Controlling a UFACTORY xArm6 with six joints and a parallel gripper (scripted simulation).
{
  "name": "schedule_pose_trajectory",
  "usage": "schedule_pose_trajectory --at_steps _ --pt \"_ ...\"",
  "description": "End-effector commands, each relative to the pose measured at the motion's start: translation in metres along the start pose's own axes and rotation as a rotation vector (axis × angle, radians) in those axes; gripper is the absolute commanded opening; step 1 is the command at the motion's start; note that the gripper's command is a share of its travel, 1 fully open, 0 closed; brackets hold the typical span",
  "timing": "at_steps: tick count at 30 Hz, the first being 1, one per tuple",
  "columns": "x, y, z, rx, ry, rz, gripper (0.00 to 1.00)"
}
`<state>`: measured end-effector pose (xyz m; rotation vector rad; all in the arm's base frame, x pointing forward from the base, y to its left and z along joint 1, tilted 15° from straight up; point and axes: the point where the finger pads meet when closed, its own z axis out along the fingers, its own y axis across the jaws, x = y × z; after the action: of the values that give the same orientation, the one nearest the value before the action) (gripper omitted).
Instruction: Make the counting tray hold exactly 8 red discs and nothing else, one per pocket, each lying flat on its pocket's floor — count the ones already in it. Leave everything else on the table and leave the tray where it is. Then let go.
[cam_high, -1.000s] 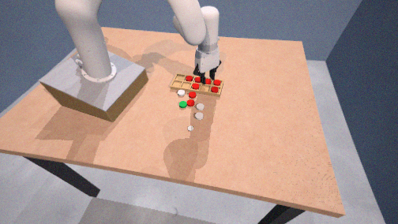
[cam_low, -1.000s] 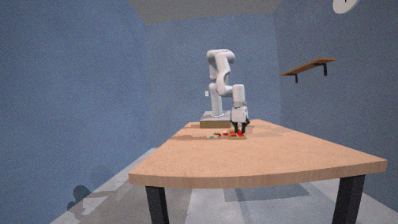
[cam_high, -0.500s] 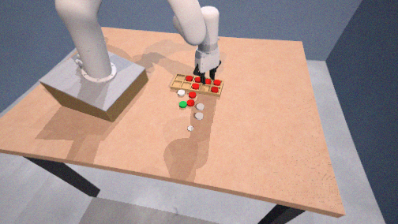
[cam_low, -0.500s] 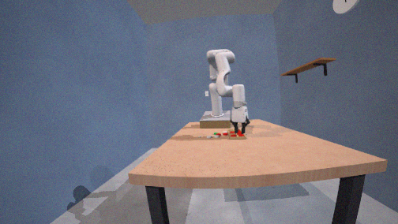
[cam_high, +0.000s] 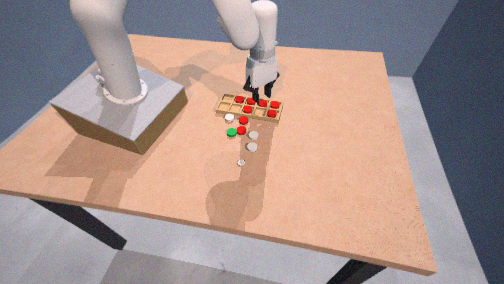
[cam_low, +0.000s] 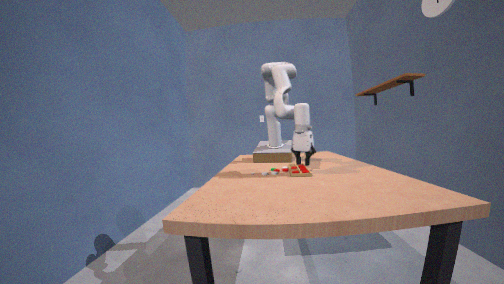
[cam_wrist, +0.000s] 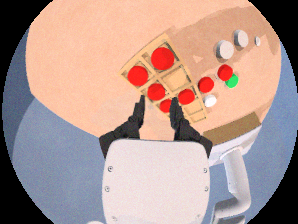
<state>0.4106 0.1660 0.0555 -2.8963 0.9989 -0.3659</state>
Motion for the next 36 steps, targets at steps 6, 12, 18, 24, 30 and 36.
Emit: schedule_pose_trajectory --at_steps 6,12,18,24,30,36 --pt "0.001 -0.004 -0.079 0.015 0.004 0.000 0.47" --pt "0.001 -0.003 -0.081 0.015 0.004 0.000 0.47" --pt "0.001 -0.003 -0.081 0.015 0.004 0.000 0.47" --pt "0.001 -0.003 -0.081 0.015 0.004 0.000 0.47" --pt "0.001 -0.003 -0.081 0.015 0.004 0.000 0.47" --pt "0.001 -0.003 -0.081 0.015 0.004 0.000 0.47"
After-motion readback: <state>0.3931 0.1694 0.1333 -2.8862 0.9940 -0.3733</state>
